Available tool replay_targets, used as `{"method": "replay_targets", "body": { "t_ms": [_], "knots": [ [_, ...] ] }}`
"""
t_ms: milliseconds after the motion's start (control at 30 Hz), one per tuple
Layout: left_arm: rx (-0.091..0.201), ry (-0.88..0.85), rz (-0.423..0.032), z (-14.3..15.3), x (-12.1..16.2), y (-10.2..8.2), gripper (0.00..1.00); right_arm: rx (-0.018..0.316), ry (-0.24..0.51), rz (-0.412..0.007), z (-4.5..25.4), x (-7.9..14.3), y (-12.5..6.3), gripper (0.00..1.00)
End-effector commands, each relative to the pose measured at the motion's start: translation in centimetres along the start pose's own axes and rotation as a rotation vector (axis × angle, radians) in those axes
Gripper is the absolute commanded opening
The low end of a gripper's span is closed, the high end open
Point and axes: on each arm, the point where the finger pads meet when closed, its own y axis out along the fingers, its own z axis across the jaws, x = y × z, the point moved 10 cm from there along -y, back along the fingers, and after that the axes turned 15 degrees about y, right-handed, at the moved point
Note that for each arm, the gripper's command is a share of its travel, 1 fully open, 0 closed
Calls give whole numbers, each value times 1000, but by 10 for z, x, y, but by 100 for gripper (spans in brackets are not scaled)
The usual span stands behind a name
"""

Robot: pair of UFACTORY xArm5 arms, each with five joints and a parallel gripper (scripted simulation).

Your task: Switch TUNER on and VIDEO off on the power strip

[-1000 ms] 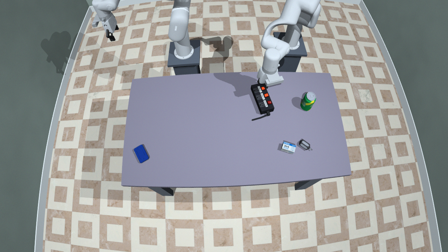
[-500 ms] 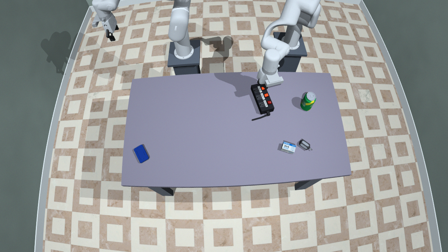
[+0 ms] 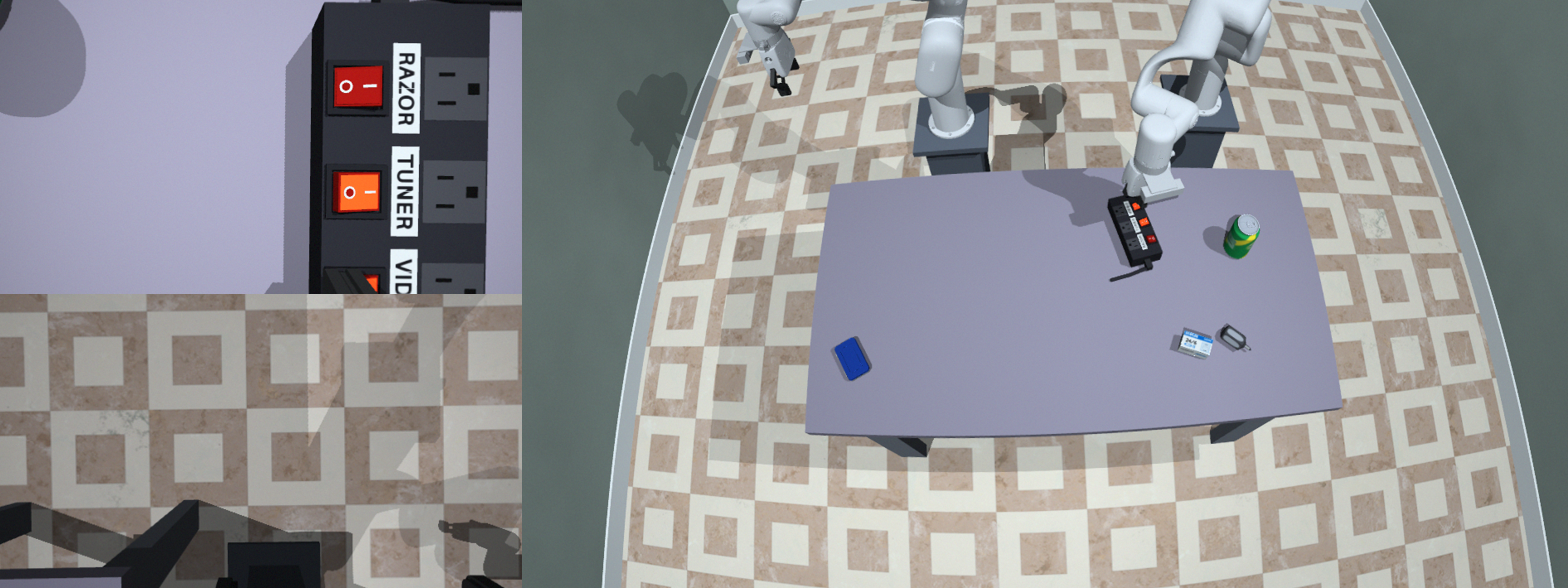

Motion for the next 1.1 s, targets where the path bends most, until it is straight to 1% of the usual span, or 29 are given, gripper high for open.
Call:
{"method": "replay_targets", "body": {
  "t_ms": [0, 1067],
  "knots": [
    [2, 0, 3, 0, -1, -1, 0, -1, 0, 5, 0, -1, -2, 100],
    [2, 0, 3, 0, -1, 3, 0, -1, 0, 5, 0, -1, -2, 100]
  ]
}}
